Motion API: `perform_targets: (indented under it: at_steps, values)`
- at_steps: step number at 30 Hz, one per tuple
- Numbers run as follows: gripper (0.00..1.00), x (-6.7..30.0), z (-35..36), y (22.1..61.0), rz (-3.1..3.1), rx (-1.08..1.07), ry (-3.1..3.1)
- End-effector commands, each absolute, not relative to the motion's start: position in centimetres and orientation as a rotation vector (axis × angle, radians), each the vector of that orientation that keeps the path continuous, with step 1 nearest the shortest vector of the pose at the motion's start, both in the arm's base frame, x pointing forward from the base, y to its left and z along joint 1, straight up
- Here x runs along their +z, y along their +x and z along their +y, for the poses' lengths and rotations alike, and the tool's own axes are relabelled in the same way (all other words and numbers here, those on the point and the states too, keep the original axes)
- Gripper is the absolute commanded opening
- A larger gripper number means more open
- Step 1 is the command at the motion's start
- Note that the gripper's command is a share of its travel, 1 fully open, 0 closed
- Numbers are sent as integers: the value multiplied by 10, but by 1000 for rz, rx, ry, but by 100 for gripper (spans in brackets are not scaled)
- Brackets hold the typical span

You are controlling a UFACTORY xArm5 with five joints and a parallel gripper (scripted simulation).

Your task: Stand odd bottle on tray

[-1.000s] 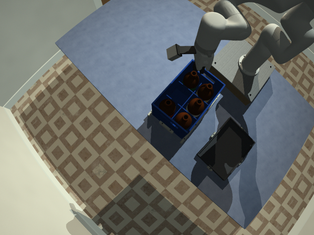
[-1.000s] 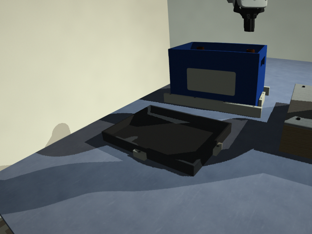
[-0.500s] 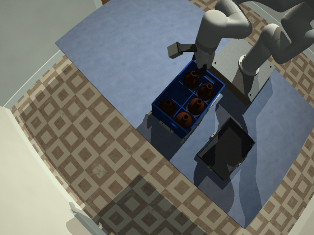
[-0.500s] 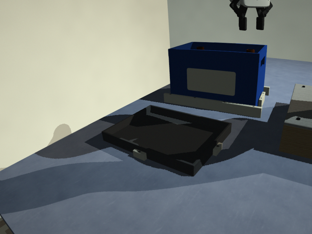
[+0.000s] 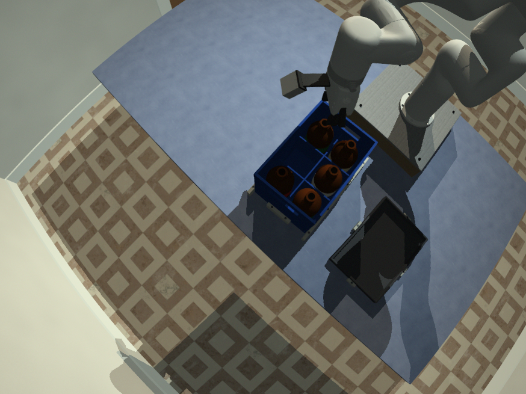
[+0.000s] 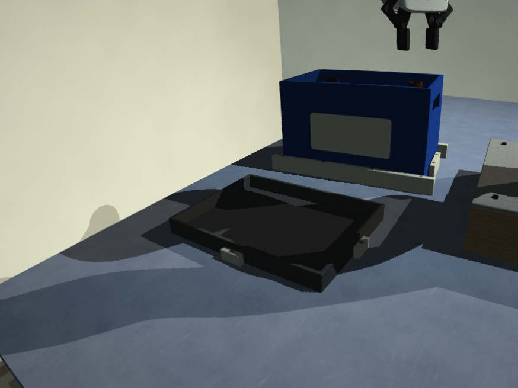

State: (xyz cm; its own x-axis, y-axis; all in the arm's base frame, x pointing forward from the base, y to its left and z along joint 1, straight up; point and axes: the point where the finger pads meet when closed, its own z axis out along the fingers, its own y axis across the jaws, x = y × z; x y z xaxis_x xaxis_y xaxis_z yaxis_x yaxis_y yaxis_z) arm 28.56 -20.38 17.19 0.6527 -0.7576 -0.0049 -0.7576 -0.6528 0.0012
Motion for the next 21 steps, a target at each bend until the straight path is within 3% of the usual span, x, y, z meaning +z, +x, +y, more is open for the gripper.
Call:
perform_targets:
  at_steps: [1,21]
  values:
    - [65,173,-204,287,1309,2,-2856]
    - [65,170,-204,286,1309,2,-2856]
